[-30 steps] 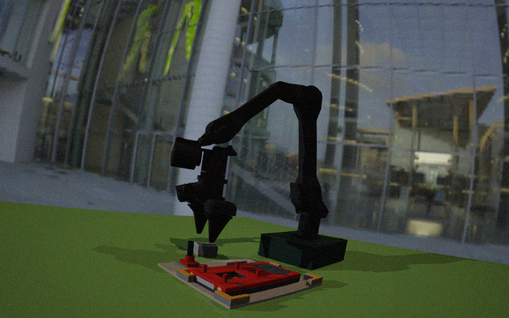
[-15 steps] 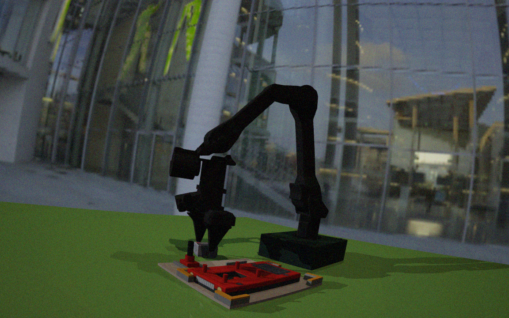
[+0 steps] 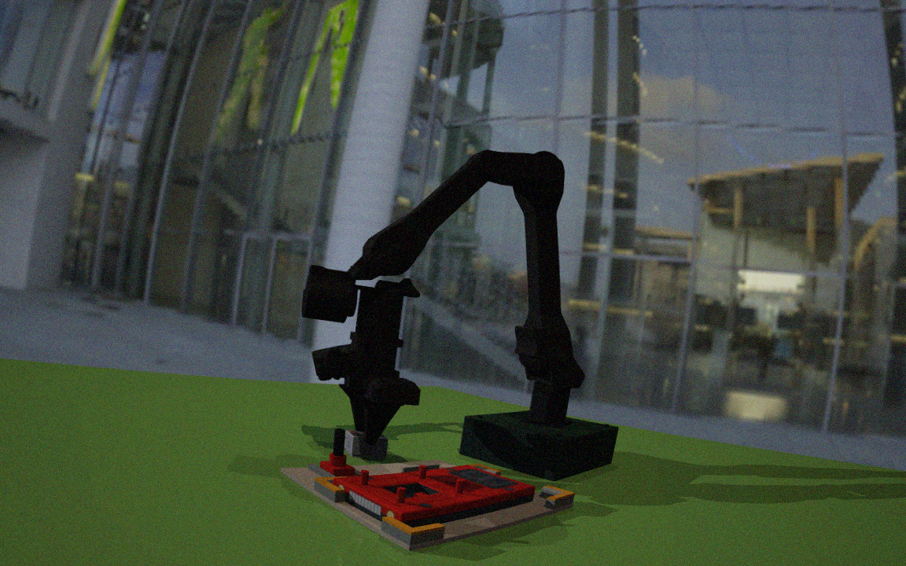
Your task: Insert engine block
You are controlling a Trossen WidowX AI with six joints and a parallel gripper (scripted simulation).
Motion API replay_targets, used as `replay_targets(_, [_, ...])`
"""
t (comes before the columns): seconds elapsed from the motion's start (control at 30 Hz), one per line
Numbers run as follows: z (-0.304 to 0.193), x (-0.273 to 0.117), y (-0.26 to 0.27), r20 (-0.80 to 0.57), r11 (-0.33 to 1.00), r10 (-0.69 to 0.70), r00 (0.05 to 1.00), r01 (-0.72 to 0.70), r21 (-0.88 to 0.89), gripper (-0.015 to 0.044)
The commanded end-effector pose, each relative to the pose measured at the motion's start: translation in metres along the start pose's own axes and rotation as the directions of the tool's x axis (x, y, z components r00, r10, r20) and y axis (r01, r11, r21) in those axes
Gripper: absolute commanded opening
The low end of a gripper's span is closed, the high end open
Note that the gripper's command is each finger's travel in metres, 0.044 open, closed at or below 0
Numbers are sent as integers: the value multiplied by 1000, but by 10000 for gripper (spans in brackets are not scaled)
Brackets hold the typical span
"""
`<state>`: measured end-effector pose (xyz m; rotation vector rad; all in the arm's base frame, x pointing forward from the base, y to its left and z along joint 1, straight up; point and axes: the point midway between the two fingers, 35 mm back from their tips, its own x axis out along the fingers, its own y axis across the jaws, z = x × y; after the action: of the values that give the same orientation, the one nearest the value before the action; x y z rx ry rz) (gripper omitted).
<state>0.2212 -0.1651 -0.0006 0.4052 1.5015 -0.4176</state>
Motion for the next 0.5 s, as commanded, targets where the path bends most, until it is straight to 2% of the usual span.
replay_targets(0.0, [-1, 1, 0, -4, 1000, -3, 1000, 3, 5, 92])
replay_targets(0.03, [-1, 1, 0, -4, 1000, -3, 1000, 3, 5, 85])
replay_targets(0.13, [-1, -1, -1, -4, 1000, -3, 1000, 3, 5, 6])
replay_targets(0.47, [5, -29, -1, -3, 1000, -4, 1000, 4, 5, 0])
